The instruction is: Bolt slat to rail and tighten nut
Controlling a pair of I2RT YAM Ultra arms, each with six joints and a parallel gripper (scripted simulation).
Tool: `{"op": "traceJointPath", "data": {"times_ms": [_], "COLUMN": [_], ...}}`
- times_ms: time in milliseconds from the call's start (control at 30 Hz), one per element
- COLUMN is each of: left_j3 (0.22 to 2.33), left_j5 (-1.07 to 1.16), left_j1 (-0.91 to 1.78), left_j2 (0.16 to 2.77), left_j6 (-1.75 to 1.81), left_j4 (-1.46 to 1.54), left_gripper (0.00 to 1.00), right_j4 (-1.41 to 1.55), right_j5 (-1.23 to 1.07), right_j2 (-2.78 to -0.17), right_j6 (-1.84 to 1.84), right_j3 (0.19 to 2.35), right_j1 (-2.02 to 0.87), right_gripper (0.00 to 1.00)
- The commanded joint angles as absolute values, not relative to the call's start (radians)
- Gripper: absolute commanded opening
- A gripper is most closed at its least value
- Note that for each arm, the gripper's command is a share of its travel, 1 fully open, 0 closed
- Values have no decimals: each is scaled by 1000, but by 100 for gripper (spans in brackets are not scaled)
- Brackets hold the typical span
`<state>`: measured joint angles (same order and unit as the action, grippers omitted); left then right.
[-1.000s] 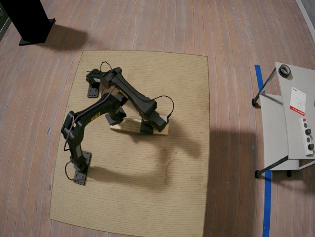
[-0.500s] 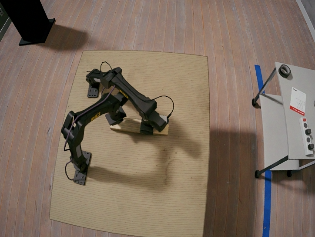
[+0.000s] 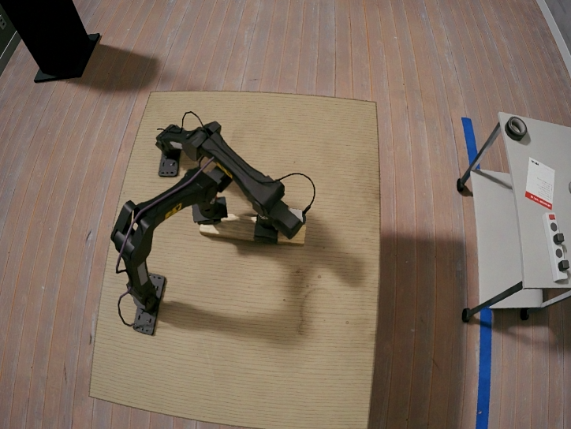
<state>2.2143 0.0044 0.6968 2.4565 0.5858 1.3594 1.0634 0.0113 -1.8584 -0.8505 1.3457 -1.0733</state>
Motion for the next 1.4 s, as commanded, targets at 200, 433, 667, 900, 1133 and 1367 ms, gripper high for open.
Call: {"op": "traceJointPath", "data": {"times_ms": [200,433,667,900,1133,1367], "left_j3": [2219,2219,2219,2219,2219,2219], "left_j5": [4,4,4,4,4,4], "left_j1": [697,697,697,697,697,697], "left_j2": [2447,2447,2447,2447,2447,2447], "left_j6": [586,586,586,586,586,586], "left_j4": [1359,1359,1359,1359,1359,1359], "left_gripper": [72,72,72,72,72,72], "right_j4": [1060,1059,1059,1058,1058,1057], "right_j5": [1,2,-1,-3,-3,-5], "right_j2": [-1852,-1851,-1851,-1851,-1851,-1850], "right_j6": [-426,-222,50,247,527,801], "right_j3": [1349,1348,1348,1347,1347,1346], "right_j1": [-1067,-1067,-1066,-1065,-1065,-1064], "right_gripper": [11,11,11,11,11,11]}}
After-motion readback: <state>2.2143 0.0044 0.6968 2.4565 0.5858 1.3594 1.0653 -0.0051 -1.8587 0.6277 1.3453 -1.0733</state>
